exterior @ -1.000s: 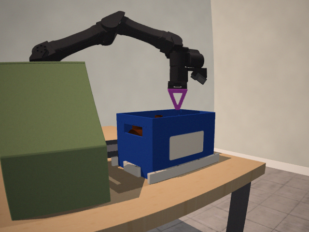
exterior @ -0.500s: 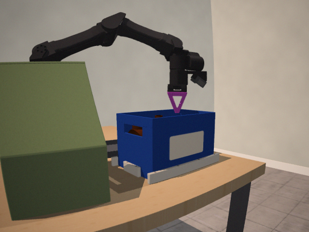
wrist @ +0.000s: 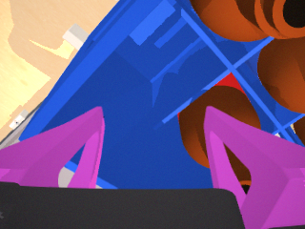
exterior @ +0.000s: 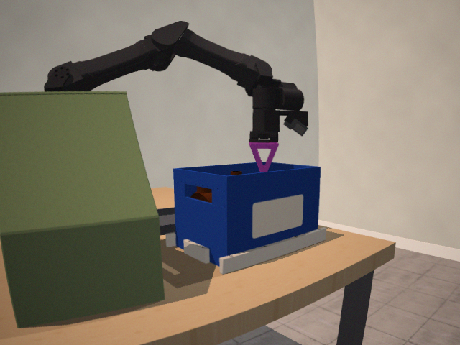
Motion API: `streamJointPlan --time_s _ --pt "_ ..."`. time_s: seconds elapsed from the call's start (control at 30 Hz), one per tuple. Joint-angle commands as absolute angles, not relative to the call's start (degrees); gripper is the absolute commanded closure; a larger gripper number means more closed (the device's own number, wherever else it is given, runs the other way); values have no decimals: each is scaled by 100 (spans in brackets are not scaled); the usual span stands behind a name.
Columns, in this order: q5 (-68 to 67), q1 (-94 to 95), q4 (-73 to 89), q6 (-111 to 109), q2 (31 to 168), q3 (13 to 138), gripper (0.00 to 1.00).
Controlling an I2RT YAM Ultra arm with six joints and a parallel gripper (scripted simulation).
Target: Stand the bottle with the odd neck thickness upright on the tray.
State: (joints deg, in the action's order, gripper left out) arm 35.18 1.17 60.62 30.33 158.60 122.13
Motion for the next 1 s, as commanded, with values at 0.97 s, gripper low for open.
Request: streamJointPlan --time_s 0.97 --pt "3524 86 5704 3203 15865 12107 39"
